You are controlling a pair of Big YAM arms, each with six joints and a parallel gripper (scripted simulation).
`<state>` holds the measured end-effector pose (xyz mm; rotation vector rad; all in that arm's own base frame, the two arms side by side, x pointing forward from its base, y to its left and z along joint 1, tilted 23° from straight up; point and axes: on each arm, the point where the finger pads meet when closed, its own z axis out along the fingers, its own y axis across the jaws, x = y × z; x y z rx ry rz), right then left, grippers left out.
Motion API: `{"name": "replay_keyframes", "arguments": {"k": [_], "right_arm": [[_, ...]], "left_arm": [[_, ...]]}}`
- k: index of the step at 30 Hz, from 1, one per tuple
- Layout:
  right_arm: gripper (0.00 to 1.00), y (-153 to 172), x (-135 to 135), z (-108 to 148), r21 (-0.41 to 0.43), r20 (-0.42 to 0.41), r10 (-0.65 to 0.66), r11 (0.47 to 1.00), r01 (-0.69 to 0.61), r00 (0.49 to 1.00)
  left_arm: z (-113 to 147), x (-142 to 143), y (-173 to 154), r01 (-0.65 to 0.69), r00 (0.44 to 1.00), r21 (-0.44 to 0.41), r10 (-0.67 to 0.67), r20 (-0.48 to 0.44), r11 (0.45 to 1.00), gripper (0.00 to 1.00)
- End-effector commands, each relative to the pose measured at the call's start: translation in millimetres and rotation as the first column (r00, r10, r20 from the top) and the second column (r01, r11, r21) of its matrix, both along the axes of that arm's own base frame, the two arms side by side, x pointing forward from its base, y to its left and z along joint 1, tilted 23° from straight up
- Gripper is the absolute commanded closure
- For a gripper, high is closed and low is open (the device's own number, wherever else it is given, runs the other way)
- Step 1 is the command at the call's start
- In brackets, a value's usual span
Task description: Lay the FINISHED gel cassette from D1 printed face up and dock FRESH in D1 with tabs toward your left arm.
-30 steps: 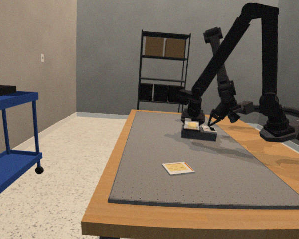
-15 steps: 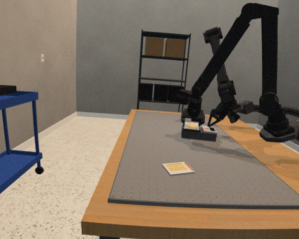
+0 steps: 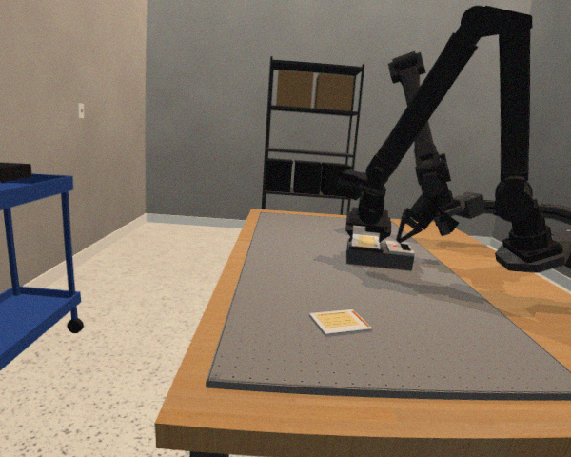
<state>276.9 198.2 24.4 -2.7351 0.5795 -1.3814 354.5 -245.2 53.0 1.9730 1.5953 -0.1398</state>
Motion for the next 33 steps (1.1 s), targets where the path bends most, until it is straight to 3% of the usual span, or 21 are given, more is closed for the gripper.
{"name": "replay_keyframes", "arguments": {"k": [1,33], "right_arm": [[1.00,-28.7,-18.0,-48.9,-0.082,-0.108,-0.008,0.997,-0.001,0.994],[1.00,-28.7,-18.0,-48.9,-0.082,-0.108,-0.008,0.997,-0.001,0.994]], "left_arm": [[-8.8,0.4,14.5,-0.038,0.999,0.035,0.039,-0.020,0.999,1.00],[-12.5,2.5,13.5,-0.063,0.997,0.096,0.066,-0.026,0.993,1.00]]}}
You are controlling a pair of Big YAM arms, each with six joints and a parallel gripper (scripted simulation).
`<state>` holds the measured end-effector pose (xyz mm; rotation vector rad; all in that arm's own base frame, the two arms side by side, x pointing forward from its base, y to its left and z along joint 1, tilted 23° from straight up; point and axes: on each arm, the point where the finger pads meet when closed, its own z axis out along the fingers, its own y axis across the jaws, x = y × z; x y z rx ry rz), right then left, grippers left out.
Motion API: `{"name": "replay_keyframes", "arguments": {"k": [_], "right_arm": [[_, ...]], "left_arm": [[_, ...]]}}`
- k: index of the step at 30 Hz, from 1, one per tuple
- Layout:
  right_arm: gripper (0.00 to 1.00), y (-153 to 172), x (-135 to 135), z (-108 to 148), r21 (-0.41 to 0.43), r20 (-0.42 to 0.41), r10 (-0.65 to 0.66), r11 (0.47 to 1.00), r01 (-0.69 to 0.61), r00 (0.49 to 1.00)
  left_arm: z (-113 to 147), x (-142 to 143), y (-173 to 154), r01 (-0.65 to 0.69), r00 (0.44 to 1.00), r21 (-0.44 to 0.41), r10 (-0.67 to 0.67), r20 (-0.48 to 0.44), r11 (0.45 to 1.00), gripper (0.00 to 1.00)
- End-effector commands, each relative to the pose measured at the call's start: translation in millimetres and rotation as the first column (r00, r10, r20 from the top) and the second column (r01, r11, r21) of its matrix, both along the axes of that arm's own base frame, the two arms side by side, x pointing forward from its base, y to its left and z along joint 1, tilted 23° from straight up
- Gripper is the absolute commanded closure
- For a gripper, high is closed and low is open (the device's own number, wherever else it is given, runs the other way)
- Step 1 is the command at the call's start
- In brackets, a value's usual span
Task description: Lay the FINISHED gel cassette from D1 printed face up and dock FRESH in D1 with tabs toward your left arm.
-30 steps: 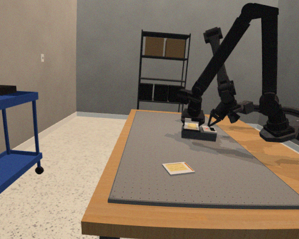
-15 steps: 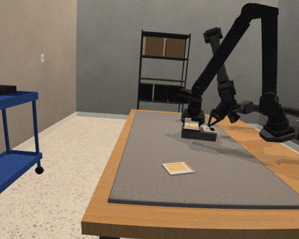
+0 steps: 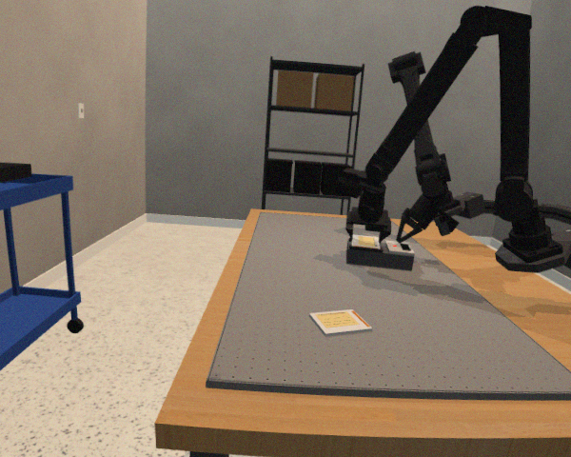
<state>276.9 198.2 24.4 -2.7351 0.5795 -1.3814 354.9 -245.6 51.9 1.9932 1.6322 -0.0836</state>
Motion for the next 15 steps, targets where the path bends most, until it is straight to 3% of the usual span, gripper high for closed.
{"name": "replay_keyframes", "arguments": {"k": [1,15], "right_arm": [[1.00,-28.7,-18.0,-48.9,-0.082,-0.108,-0.008,0.997,-0.001,0.994],[1.00,-28.7,-18.0,-48.9,-0.082,-0.108,-0.008,0.997,-0.001,0.994]], "left_arm": [[-11.4,2.1,13.8,-0.043,0.998,0.042,0.045,-0.034,0.998,1.00],[-13.1,3.1,13.4,-0.055,0.998,0.069,0.057,-0.034,0.996,1.00]]}}
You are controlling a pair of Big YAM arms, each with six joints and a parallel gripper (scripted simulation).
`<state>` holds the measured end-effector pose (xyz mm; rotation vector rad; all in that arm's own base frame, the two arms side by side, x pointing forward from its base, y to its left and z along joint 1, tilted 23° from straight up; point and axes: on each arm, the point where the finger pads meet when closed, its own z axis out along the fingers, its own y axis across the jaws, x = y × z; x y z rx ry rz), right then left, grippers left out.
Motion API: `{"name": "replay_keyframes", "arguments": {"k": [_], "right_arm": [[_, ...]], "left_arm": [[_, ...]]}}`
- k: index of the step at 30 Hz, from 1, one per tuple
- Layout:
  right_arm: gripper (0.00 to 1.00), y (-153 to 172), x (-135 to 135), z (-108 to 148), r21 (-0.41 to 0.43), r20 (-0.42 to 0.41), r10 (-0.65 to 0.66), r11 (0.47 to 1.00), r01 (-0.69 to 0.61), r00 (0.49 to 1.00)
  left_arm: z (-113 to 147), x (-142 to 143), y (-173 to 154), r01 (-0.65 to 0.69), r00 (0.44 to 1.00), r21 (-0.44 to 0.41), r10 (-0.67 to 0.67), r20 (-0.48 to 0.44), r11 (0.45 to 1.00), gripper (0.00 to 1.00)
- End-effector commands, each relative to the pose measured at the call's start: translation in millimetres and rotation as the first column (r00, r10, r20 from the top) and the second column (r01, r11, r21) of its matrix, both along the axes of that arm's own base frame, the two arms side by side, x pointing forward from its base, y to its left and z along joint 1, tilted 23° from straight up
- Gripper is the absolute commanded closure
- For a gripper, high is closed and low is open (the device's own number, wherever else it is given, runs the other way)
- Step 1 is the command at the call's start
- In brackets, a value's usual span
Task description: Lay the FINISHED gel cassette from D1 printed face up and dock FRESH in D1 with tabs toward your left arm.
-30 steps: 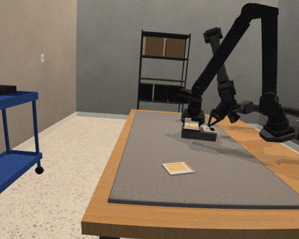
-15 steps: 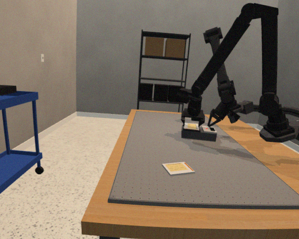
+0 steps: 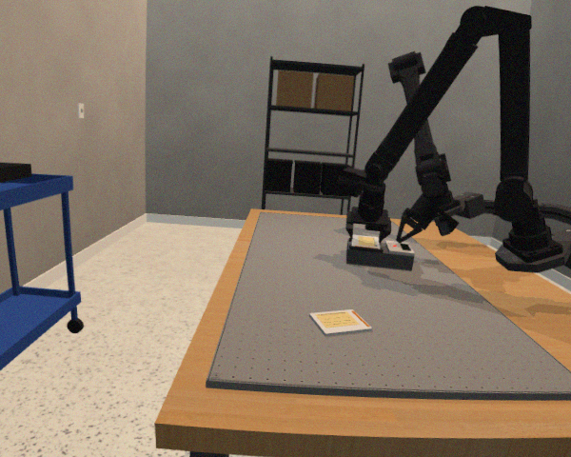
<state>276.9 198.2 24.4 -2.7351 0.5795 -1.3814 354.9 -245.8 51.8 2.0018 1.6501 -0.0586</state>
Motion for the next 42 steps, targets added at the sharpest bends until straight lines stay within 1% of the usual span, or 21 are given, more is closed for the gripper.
{"name": "replay_keyframes", "arguments": {"k": [1,42], "right_arm": [[1.00,-28.7,-18.0,-48.9,-0.082,-0.108,-0.008,0.997,-0.001,0.994],[1.00,-28.7,-18.0,-48.9,-0.082,-0.108,-0.008,0.997,-0.001,0.994]], "left_arm": [[-12.9,3.0,13.6,-0.046,0.998,0.047,0.047,-0.037,0.998,1.00],[-17.4,5.5,12.8,-0.075,0.997,0.117,0.078,-0.028,0.990,1.00]]}}
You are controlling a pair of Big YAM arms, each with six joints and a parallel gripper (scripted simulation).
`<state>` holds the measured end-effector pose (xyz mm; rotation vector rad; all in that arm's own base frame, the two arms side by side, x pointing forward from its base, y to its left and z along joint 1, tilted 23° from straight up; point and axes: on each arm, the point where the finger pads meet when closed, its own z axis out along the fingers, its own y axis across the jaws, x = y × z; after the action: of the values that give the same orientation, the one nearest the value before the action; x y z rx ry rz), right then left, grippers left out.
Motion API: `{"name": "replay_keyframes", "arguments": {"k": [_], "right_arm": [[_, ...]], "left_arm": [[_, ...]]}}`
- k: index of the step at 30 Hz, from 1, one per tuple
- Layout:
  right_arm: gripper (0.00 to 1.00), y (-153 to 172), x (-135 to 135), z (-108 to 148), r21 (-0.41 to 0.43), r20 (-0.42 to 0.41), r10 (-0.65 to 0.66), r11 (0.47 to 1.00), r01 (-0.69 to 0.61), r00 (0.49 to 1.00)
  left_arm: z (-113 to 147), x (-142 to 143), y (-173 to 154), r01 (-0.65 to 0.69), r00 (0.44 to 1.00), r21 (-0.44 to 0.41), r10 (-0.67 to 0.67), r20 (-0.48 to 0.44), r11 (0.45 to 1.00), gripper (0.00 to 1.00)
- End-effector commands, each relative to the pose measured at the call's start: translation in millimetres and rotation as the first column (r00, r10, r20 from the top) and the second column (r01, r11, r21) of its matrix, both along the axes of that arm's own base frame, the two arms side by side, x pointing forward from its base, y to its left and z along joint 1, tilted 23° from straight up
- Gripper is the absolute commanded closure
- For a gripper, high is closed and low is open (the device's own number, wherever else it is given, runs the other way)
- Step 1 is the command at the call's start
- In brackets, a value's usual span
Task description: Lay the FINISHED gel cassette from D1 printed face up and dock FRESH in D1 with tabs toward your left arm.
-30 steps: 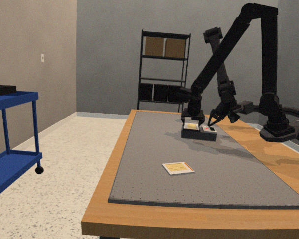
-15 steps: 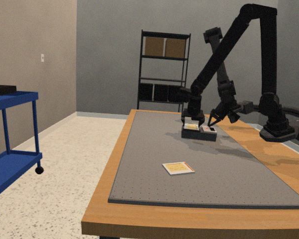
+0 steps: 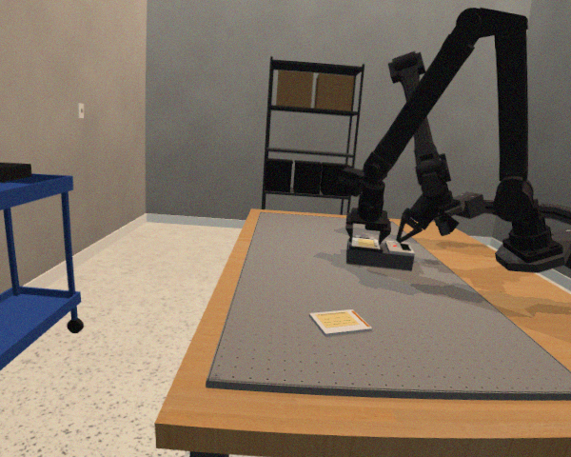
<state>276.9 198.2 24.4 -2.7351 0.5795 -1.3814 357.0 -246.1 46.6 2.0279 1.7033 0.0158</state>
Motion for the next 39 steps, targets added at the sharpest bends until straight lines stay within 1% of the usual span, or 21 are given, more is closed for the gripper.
{"name": "replay_keyframes", "arguments": {"k": [1,10,11,13,15,27,32,36,39], "right_arm": [[1.00,-28.7,-18.0,-48.9,-0.082,-0.108,-0.008,0.997,-0.001,0.994],[1.00,-28.7,-18.0,-48.9,-0.082,-0.108,-0.008,0.997,-0.001,0.994],[1.00,-28.7,-18.0,-48.9,-0.082,-0.108,-0.008,0.997,-0.001,0.994],[1.00,-28.7,-18.0,-48.9,-0.082,-0.108,-0.008,0.997,-0.001,0.994],[1.00,-28.7,-18.0,-48.9,-0.082,-0.108,-0.008,0.997,-0.001,0.994],[1.00,-28.7,-18.0,-48.9,-0.082,-0.108,-0.008,0.997,-0.001,0.994],[1.00,-28.7,-18.0,-48.9,-0.082,-0.108,-0.008,0.997,-0.001,0.994],[1.00,-26.1,-16.4,-44.5,-0.001,-0.003,0.001,1.000,-0.001,1.000],[1.00,-24.1,-15.2,-41.3,0.000,-0.002,0.001,1.000,-0.001,1.000]], "left_arm": [[-12.2,3.4,13.2,-0.047,0.998,0.046,0.049,-0.034,0.998,1.00],[-13.2,4.0,13.1,-0.053,0.998,0.062,0.055,-0.031,0.997,1.00],[-12.2,3.8,12.2,-0.034,0.999,0.042,0.034,-0.014,0.999,1.00],[-12.2,3.8,12.2,-0.034,0.999,0.042,0.034,-0.014,0.999,1.00],[-10.3,3.5,10.3,-0.009,1.000,0.018,0.009,0.008,1.000,1.00],[1.2,1.6,-0.5,-0.009,1.000,0.018,0.009,0.008,1.000,1.00],[1.2,1.6,-0.5,-0.009,1.000,0.018,0.009,0.008,1.000,1.00],[1.2,1.6,-0.5,-0.009,1.000,0.018,0.009,0.008,1.000,1.00],[1.2,1.6,-0.5,-0.009,1.000,0.018,0.009,0.008,1.000,1.00]]}}
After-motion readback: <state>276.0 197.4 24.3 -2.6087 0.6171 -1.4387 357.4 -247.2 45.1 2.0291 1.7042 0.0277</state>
